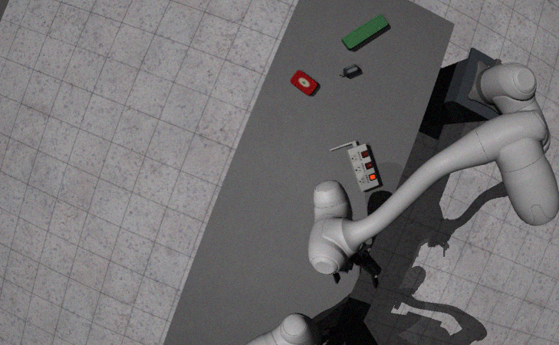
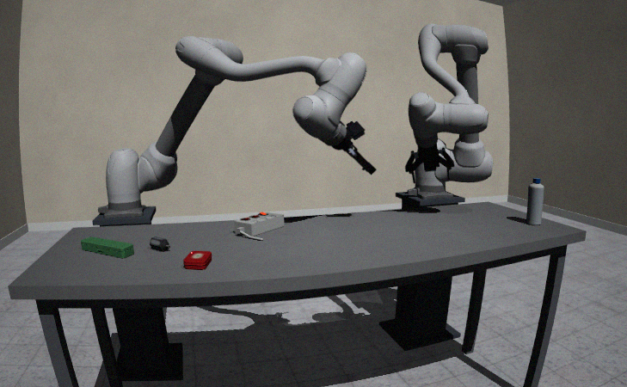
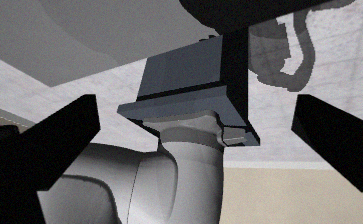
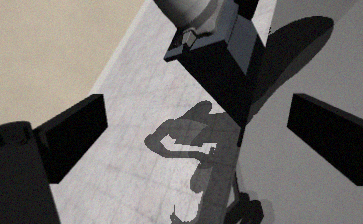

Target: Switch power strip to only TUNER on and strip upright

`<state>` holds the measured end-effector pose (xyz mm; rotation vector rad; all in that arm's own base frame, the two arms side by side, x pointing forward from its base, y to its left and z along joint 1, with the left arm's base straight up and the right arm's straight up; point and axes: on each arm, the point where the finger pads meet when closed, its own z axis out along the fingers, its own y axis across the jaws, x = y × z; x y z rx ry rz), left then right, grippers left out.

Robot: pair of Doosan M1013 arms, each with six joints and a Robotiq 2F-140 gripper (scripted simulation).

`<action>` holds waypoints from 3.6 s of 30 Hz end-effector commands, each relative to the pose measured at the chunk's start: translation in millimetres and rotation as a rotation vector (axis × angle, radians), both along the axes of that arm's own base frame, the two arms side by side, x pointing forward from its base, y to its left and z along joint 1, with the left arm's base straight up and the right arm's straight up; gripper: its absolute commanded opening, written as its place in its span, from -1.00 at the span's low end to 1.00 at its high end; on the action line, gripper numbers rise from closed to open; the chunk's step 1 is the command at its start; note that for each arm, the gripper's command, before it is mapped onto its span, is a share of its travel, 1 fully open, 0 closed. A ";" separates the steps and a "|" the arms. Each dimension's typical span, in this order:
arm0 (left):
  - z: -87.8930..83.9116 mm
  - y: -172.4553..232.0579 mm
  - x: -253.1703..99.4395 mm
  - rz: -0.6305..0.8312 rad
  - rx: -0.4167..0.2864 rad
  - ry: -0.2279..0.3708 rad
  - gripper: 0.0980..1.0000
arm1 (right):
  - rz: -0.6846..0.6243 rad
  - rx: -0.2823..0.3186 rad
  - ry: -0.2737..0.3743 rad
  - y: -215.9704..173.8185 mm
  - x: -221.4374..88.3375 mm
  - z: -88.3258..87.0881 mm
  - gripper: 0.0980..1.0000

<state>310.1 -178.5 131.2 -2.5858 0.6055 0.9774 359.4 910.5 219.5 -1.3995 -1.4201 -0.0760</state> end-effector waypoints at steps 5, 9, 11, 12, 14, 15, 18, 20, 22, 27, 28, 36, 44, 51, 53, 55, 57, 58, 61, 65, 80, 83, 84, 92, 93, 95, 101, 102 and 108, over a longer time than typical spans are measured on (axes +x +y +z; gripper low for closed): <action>-5.5 8.9 -16.9 -0.044 -0.039 0.040 1.00 | 0.000 0.002 -0.001 0.2 0.1 1.5 1.00; -7.8 12.5 -23.8 -0.061 -0.054 0.057 1.00 | 0.000 0.002 -0.001 0.2 0.1 1.5 1.00; -8.6 13.8 -26.3 -0.067 -0.059 0.062 1.00 | 0.000 0.002 -0.001 0.2 0.1 1.5 1.00; -8.9 14.3 -27.3 -0.070 -0.062 0.065 1.00 | 0.000 0.002 -0.001 0.2 0.1 1.5 1.00; -9.5 15.2 -28.9 -0.074 -0.065 0.069 1.00 | 0.000 0.002 -0.001 0.2 0.1 1.5 1.00; -9.7 15.5 -29.6 -0.075 -0.067 0.070 1.00 | 0.000 0.002 -0.001 0.2 0.1 1.5 1.00; -10.0 16.2 -30.8 -0.078 -0.069 0.073 1.00 | 0.000 0.002 -0.001 0.2 0.1 1.5 1.00; -10.1 16.3 -31.0 -0.079 -0.070 0.073 1.00 | 0.000 0.002 -0.001 0.2 0.1 1.5 1.00; -10.2 16.4 -31.2 -0.079 -0.070 0.074 1.00 | 0.000 0.002 -0.001 0.2 0.1 1.5 1.00; -10.2 16.4 -31.3 -0.079 -0.070 0.074 1.00 | 0.000 0.002 -0.001 0.2 0.1 1.5 1.00; -10.2 16.5 -31.3 -0.079 -0.070 0.074 1.00 | 0.000 0.002 -0.001 0.2 0.1 1.5 1.00; -10.2 18.8 -30.0 -0.071 -0.071 0.074 1.00 | 0.000 0.002 -0.001 0.2 0.1 1.5 1.00; -10.2 25.4 -26.3 -0.048 -0.072 0.073 1.00 | 0.000 0.002 -0.001 0.2 0.1 1.5 1.00; -10.2 41.2 -18.4 0.007 -0.073 0.071 1.00 | 0.000 0.002 -0.001 0.2 0.1 1.5 1.00; -10.2 47.6 -15.4 0.029 -0.074 0.070 1.00 | 0.000 0.002 -0.001 0.2 0.1 1.5 1.00; -10.2 47.6 -15.4 0.029 -0.074 0.070 1.00 | 0.000 0.002 -0.001 0.2 0.1 1.5 1.00; -10.2 54.9 -12.3 0.054 -0.075 0.069 1.00 | 0.000 0.002 -0.001 0.2 0.1 1.5 1.00; -10.2 58.9 -10.7 0.067 -0.076 0.069 1.00 | 0.000 0.002 -0.001 0.2 0.1 1.5 1.00; -10.2 72.3 -5.6 0.111 -0.077 0.067 1.00 | 0.000 0.002 -0.001 0.2 0.1 1.5 1.00; -10.2 93.6 1.0 0.181 -0.079 0.064 1.00 | 0.000 0.002 -0.001 0.2 0.1 1.5 1.00; -10.2 188.4 12.2 0.477 -0.089 0.052 1.00 | 0.000 0.002 -0.001 0.2 0.1 1.5 1.00; -10.2 214.6 10.3 0.559 -0.091 0.049 1.00 | 0.000 0.002 -0.001 0.2 0.1 1.5 1.00; -10.2 223.6 9.2 0.587 -0.092 0.048 1.00 | 0.000 0.002 -0.001 0.2 0.1 1.5 1.00; -10.2 278.6 -3.6 0.762 -0.097 0.040 1.00 | 0.000 0.002 -0.001 0.2 0.1 1.5 1.00; -10.2 287.8 -6.8 0.792 -0.098 0.038 1.00 | 0.000 0.002 -0.001 0.2 0.1 1.5 1.00; -10.2 306.2 -14.0 0.853 -0.099 0.036 1.00 | 0.000 0.002 -0.001 0.2 0.1 1.5 1.00; -10.2 358.7 -42.7 1.039 -0.104 0.027 1.00 | 0.000 0.002 -0.001 0.2 0.1 1.5 1.00; -10.2 366.5 -48.1 1.069 -0.104 0.025 1.00 | 0.000 0.002 -0.001 0.2 0.1 1.5 1.00; -10.2 396.4 -72.5 1.188 -0.107 0.019 1.00 | 0.000 0.002 -0.001 0.2 0.1 1.5 1.00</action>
